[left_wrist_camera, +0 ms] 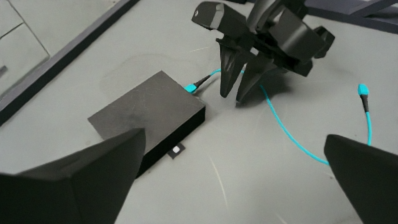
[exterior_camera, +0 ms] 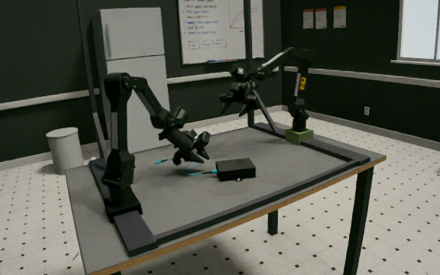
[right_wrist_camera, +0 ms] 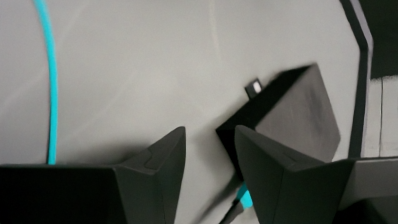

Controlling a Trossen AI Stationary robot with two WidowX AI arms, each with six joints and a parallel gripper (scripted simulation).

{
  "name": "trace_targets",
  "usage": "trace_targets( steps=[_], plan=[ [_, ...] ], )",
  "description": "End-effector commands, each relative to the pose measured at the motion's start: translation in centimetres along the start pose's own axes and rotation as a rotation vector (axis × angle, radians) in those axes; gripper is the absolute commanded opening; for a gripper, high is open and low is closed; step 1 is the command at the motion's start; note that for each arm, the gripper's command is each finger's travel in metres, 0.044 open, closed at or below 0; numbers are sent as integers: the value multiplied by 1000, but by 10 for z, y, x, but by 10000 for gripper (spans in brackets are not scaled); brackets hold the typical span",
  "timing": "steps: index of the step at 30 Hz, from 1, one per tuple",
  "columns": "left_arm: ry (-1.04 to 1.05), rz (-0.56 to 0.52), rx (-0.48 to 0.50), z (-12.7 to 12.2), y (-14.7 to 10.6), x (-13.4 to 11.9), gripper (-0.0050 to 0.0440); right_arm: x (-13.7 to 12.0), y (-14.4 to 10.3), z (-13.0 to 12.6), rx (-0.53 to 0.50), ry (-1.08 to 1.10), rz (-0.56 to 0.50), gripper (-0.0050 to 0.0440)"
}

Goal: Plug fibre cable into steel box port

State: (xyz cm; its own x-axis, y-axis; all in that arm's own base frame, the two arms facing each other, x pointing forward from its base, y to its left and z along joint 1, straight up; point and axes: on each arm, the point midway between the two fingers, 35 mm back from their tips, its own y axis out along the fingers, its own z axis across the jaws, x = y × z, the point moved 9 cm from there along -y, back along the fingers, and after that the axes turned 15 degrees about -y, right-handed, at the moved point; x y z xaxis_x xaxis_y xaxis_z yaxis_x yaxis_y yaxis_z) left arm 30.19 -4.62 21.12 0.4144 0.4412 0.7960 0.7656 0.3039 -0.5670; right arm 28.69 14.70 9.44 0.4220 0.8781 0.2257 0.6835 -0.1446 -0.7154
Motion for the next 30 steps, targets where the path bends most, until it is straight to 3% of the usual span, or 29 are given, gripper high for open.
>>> trace_targets(
  steps=[1, 8, 21, 24, 30],
  plan=[
    [-14, -20, -15, -3, -5, 7, 440, -2, -10, 3, -97, 229, -39, 136],
    [-14, -20, -15, -3, -5, 7, 440, -12, -12, 13, -162, 475, -65, 136],
    [-14, -20, -15, -3, -5, 7, 440, -38, -28, 28, -296, 1098, -225, 136],
    [-14, -20, -15, -3, -5, 7, 440, -40, -28, 30, -301, 1122, -228, 136],
    [-14, -20, -15, -3, -5, 7, 440, -65, -22, 57, -313, 1082, -152, 136]
  ],
)
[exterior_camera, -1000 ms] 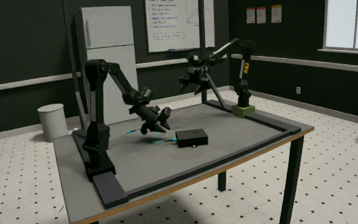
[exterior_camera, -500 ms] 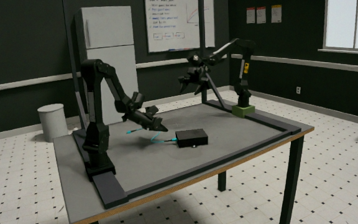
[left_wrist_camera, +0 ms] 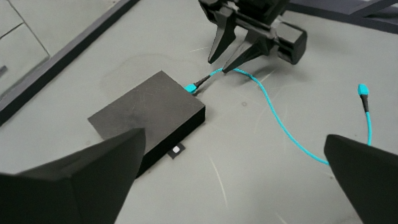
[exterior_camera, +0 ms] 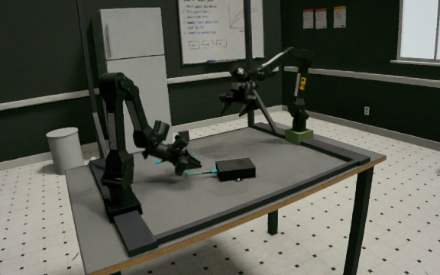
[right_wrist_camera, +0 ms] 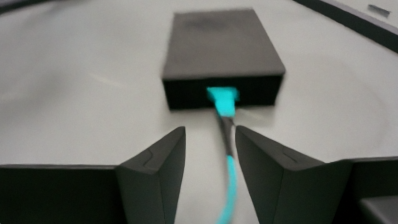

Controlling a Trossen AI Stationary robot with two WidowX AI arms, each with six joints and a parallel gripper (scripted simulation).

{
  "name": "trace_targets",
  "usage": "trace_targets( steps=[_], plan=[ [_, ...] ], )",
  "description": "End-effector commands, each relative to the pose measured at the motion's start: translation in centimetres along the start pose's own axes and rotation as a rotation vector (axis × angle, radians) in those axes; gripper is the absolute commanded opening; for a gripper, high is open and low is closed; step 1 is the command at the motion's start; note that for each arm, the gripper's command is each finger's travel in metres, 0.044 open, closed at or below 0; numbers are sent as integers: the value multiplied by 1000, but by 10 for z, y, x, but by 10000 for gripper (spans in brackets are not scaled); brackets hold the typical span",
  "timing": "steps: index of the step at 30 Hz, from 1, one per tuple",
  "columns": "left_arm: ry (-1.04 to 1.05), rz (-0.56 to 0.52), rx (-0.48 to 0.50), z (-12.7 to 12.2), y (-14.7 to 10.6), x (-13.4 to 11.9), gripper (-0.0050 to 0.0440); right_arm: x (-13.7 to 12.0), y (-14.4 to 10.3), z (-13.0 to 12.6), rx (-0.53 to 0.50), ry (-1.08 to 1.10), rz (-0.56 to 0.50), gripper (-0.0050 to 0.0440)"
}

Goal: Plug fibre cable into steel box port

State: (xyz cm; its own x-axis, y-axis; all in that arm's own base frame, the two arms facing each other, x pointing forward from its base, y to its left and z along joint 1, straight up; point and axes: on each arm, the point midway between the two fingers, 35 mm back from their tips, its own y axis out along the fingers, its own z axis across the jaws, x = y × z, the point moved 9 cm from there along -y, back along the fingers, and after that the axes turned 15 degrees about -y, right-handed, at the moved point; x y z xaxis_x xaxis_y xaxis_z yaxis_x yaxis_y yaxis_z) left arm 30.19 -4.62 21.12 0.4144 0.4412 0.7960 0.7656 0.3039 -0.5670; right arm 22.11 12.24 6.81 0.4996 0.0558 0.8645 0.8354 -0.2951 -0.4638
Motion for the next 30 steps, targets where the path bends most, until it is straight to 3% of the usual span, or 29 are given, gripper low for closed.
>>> trace_targets(
  steps=[1, 7, 19, 28, 30],
  plan=[
    [-14, -20, -15, -3, -5, 7, 440, -17, -4, -4, -19, -21, 15, 136],
    [-14, -20, -15, -3, -5, 7, 440, -14, -5, -4, -15, -14, 8, 136],
    [-14, -20, -15, -3, -5, 7, 440, -12, 26, -2, -13, -16, 8, 136],
    [-14, -20, -15, -3, -5, 7, 440, -12, 37, -2, -13, -17, 7, 136],
    [-14, -20, -15, -3, -5, 7, 440, -13, 36, -3, -14, -18, 8, 96]
  ],
)
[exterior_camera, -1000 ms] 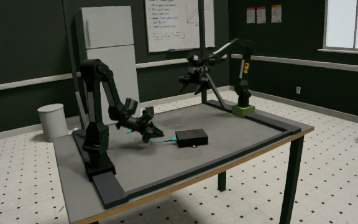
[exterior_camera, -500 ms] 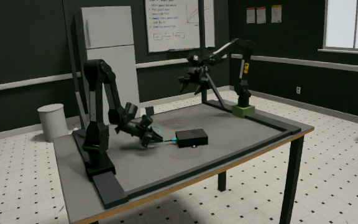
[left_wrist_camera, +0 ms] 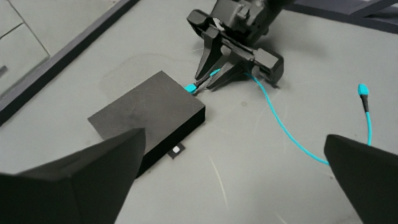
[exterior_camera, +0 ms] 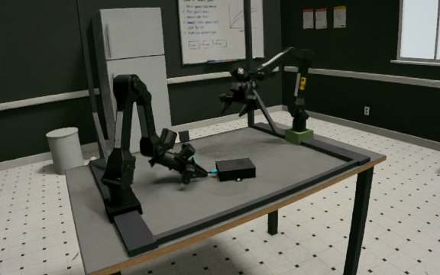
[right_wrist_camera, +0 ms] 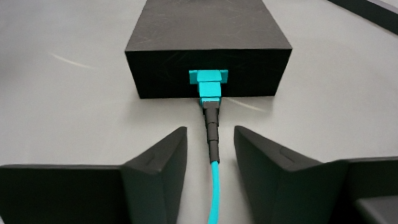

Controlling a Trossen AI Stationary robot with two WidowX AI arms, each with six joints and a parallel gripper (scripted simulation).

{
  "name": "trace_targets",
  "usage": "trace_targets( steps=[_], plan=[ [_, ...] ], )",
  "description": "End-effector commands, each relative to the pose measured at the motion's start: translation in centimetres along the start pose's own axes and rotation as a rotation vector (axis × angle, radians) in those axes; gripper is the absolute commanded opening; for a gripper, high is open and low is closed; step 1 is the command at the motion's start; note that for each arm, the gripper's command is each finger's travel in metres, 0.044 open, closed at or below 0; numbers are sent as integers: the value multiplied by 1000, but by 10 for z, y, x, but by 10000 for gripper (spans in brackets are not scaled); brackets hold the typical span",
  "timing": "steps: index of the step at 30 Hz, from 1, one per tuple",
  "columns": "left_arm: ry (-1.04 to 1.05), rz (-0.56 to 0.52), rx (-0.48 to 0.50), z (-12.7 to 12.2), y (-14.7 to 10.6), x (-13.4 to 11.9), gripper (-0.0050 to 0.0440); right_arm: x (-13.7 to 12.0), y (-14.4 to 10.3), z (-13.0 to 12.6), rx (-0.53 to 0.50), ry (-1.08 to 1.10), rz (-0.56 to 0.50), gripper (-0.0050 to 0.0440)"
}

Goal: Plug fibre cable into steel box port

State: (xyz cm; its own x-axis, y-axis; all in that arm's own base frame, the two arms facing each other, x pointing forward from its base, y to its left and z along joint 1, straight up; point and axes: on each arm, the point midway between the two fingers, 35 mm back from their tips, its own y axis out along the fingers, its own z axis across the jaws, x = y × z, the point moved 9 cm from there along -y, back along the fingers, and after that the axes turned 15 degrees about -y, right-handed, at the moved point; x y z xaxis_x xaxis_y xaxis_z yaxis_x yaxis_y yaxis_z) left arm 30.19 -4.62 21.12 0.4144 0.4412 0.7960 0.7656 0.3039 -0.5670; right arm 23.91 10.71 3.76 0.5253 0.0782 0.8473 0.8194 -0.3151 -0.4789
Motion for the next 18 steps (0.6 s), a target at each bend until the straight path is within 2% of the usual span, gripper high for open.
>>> trace_targets(
  steps=[1, 2, 7, 8, 10, 11, 18],
  plan=[
    [-14, -20, -15, -3, -5, 7, 440, 5, 2, 2, 4, 12, -14, 96],
    [-14, -20, -15, -3, -5, 7, 440, 5, 2, 2, 3, 12, -14, 76],
    [-14, -20, -15, -3, -5, 7, 440, 6, 1, 1, 5, 17, -17, 56],
    [-14, -20, -15, -3, -5, 7, 440, 6, 1, 1, 5, 17, -17, 36],
    [-14, -20, -15, -3, -5, 7, 440, 5, -1, 1, 4, 18, -18, 36],
    [-14, -20, -15, -3, -5, 7, 440, 5, 0, 1, 5, 17, -17, 16],
    [-14, -20, -15, -3, -5, 7, 440, 5, 0, 1, 5, 17, -17, 0]
  ],
)
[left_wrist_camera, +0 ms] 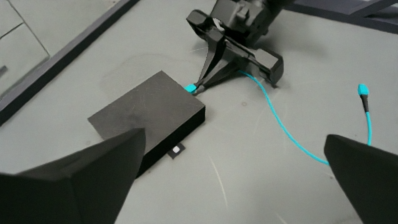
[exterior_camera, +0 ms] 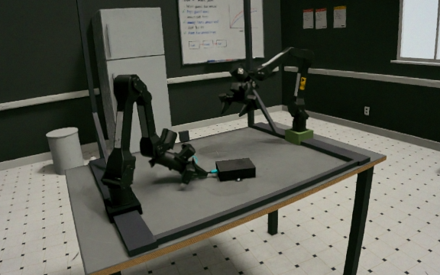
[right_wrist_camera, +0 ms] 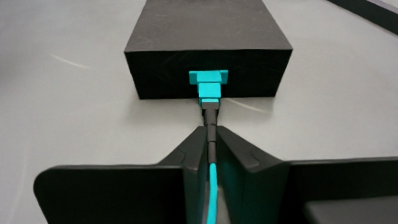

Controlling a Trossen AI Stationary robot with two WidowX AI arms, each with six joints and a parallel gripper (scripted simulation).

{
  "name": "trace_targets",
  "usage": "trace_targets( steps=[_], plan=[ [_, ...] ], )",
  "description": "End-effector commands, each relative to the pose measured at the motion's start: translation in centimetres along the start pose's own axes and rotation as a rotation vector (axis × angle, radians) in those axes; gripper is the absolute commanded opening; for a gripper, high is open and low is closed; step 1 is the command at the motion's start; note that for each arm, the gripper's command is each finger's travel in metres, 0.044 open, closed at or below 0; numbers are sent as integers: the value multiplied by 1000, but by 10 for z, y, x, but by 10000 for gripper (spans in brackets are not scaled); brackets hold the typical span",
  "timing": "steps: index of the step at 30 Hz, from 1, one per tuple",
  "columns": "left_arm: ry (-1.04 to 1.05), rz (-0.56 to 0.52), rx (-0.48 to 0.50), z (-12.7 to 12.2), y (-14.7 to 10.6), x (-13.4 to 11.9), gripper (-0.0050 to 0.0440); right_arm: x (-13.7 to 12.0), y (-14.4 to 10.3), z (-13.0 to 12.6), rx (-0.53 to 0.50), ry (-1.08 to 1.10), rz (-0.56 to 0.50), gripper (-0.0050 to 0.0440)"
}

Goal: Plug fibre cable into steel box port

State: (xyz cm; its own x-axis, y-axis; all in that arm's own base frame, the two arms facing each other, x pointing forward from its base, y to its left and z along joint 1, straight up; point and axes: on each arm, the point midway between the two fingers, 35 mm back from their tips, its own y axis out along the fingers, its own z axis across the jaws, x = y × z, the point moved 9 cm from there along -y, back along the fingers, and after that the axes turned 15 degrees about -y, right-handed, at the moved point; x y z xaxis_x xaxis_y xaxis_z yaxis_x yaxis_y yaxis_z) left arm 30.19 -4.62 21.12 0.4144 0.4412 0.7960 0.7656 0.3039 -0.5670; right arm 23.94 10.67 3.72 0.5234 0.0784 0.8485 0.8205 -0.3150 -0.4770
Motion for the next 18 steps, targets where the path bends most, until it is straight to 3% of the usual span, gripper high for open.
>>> trace_targets(
  steps=[1, 18],
  plan=[
    [-14, -20, -15, -3, -5, 7, 440, 5, -1, 1, 5, 16, -15, 0],
    [-14, -20, -15, -3, -5, 7, 440, 17, 2, -1, 9, 25, -25, -20]
  ],
)
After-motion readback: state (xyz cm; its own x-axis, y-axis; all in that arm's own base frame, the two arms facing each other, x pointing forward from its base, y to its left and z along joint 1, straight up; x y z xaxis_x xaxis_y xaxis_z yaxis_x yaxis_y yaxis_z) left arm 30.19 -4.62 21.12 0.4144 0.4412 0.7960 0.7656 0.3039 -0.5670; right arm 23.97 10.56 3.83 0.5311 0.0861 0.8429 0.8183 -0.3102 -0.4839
